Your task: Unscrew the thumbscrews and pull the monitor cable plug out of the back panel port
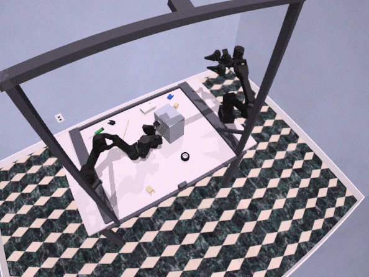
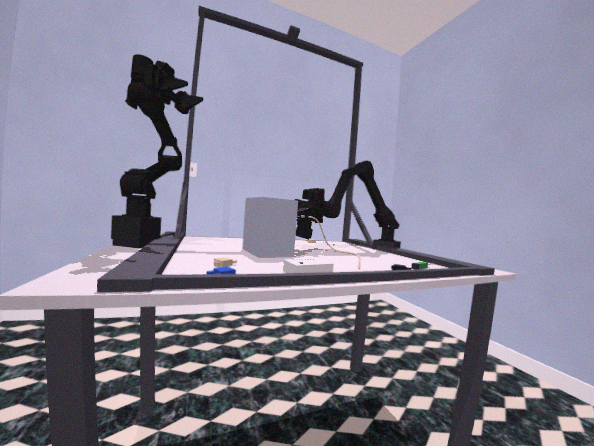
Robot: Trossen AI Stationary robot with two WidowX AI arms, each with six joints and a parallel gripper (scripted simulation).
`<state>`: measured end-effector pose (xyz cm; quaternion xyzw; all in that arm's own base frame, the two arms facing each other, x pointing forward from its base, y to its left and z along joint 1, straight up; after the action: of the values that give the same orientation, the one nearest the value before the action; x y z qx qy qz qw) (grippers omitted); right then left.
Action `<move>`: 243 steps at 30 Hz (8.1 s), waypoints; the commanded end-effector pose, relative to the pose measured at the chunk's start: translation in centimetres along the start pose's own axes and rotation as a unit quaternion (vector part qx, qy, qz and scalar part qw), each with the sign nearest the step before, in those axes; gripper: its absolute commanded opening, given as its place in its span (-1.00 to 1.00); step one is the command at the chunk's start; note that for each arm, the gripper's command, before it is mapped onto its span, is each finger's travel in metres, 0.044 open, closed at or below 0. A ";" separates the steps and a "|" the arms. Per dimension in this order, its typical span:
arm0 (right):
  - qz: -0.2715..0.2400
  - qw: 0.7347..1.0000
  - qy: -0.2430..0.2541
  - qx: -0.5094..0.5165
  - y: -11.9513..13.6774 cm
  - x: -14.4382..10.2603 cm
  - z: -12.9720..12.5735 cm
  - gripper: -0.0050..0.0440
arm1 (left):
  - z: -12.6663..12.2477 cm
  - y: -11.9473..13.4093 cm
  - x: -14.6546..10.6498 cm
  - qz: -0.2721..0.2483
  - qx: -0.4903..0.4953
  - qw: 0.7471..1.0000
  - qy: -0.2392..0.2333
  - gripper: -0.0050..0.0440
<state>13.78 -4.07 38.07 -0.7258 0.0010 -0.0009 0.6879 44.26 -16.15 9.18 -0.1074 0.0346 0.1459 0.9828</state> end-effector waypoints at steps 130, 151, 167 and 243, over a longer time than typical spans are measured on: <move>-0.001 1.000 -0.001 -0.002 -0.3 0.0 0.1 1.00 | 0.9 -0.3 0.0 -0.002 -0.006 1.000 -0.008 0.41; -0.001 1.000 -0.001 -0.002 -0.3 0.0 0.1 1.00 | 0.9 -0.3 0.0 -0.002 -0.006 1.000 -0.008 -0.80; -0.001 1.000 -0.001 -0.002 -0.3 0.0 0.1 1.00 | 1.3 -0.3 0.0 0.000 -0.051 0.998 0.023 -0.80; -0.001 1.000 -0.001 -0.002 -0.3 0.0 0.1 1.00 | 2.8 0.1 0.3 0.005 -0.245 0.956 0.159 1.00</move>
<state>13.78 -4.07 38.07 -0.7258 0.0010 -0.0009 0.6879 44.41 -15.31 10.67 -0.3552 0.1657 0.1409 0.9092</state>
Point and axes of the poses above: on each arm, the point midway between the two fingers, 35 mm back from their tips, its own x axis out along the fingers, its own z axis across the jaws, y = z × x, the point moved 2 cm from there along -x, back along the fingers, and after that the axes turned 3 degrees about -x, right-handed, at the moved point
